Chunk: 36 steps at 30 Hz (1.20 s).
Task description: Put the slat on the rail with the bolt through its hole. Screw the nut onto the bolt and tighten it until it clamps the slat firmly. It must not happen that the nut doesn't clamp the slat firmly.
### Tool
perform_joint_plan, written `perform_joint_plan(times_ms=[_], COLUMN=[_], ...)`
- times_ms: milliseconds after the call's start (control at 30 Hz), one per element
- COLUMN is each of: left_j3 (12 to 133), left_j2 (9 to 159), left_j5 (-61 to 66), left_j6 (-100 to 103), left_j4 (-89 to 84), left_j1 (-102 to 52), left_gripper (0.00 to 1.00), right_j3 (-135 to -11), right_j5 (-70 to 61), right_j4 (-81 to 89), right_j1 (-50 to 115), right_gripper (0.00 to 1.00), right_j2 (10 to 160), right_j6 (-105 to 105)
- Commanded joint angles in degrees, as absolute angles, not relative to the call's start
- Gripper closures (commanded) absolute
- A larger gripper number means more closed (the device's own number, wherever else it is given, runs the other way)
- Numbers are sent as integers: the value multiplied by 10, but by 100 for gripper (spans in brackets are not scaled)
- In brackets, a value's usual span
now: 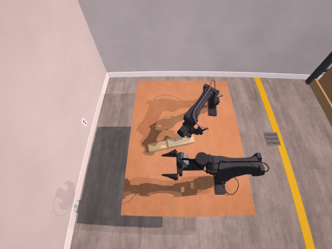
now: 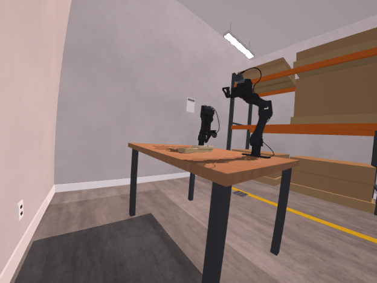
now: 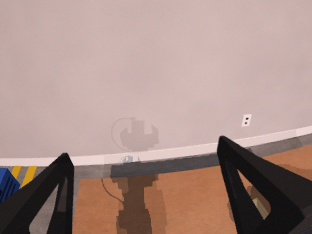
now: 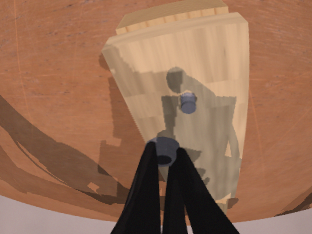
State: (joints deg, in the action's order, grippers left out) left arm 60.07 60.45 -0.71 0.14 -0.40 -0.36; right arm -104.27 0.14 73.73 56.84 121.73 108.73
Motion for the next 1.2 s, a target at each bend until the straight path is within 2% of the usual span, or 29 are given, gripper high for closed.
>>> perform_joint_plan(times_ms=[0, 1167], left_j3=[603, 603], left_j2=[599, 599], left_j5=[0, 0], left_j6=[0, 0], left_j4=[3, 3], left_j1=[0, 0], left_gripper=[0, 0], right_j3=[-1063, -1057], right_j5=[-4, -2], right_j4=[756, 752], right_j1=[561, 593], right_gripper=[88, 88], right_j2=[1195, 1198], right_j6=[1096, 1063])
